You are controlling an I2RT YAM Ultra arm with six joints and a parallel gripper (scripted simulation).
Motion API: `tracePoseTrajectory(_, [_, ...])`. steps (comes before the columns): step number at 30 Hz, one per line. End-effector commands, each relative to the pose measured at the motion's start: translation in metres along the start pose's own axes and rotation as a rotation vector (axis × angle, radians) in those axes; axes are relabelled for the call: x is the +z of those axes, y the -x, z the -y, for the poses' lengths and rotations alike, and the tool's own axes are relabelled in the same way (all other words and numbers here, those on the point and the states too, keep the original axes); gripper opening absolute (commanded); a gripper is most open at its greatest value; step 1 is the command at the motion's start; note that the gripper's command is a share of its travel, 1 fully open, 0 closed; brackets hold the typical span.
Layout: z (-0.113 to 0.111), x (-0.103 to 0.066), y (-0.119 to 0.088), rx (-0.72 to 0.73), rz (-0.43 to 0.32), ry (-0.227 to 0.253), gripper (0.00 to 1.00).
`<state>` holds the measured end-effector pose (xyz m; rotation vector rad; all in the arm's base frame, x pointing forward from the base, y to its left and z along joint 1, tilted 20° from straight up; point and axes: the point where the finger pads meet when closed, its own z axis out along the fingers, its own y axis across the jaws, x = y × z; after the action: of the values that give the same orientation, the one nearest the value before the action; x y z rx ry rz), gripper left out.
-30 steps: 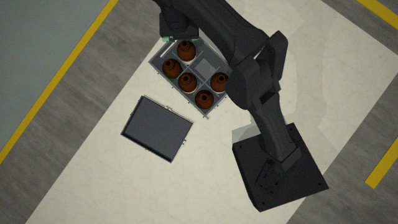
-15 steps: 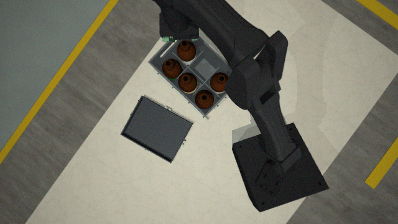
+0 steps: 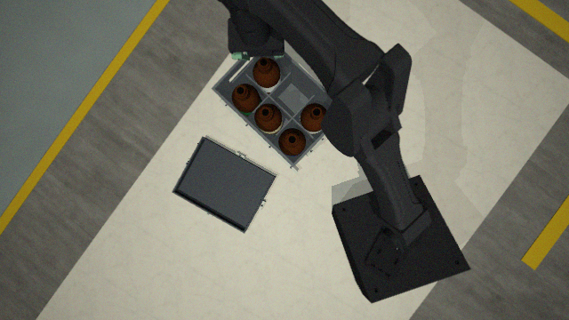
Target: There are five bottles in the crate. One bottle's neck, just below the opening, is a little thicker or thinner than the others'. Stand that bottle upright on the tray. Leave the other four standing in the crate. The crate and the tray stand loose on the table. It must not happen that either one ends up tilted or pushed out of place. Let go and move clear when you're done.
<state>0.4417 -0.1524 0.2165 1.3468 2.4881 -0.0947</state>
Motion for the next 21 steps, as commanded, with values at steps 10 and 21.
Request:
tracePoseTrajectory(10, [-0.005, -0.029, 0.015, 0.014, 0.090, 0.058, 0.61])
tracePoseTrajectory(21, [-0.001, -0.007, 0.009, 0.005, 0.057, 0.030, 0.61])
